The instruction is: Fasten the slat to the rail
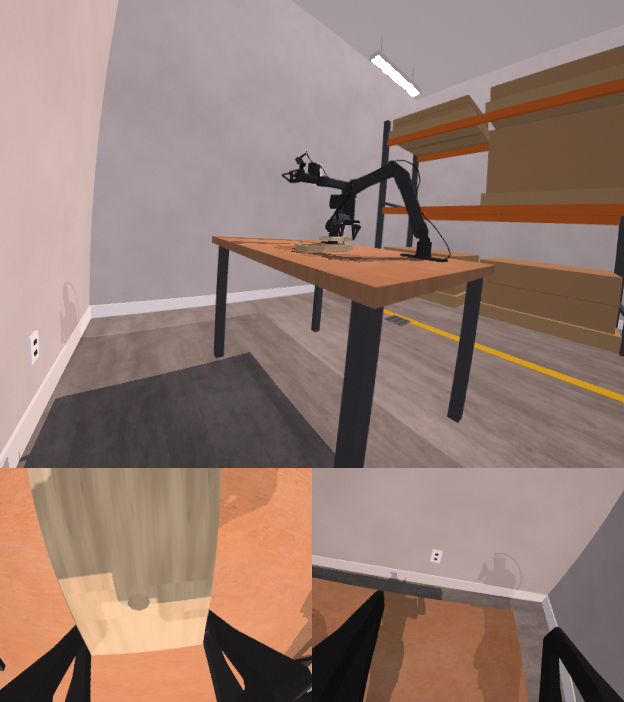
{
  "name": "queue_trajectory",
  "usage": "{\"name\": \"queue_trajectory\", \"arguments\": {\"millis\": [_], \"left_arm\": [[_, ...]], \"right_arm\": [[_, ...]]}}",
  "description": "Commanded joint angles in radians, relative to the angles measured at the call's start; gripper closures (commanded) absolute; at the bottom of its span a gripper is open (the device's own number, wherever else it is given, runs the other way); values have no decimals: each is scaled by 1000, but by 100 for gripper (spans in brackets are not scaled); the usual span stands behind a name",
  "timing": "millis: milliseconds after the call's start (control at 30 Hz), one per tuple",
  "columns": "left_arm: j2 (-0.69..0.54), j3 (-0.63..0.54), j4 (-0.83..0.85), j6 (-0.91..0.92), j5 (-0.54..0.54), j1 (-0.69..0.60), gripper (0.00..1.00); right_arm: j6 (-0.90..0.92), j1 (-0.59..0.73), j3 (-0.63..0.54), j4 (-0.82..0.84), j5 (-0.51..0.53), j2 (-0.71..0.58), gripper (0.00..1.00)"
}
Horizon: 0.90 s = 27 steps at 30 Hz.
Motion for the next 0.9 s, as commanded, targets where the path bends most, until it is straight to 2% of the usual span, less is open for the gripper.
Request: {"name": "queue_trajectory", "arguments": {"millis": [0,867], "left_arm": [[-11,-1,19,-5,-17,1,28],[5,-45,78,-5,-17,1,28]], "right_arm": [[0,-2,8,10,-5,-7,0],[0,-2,8,10,-5,-7,0]]}}
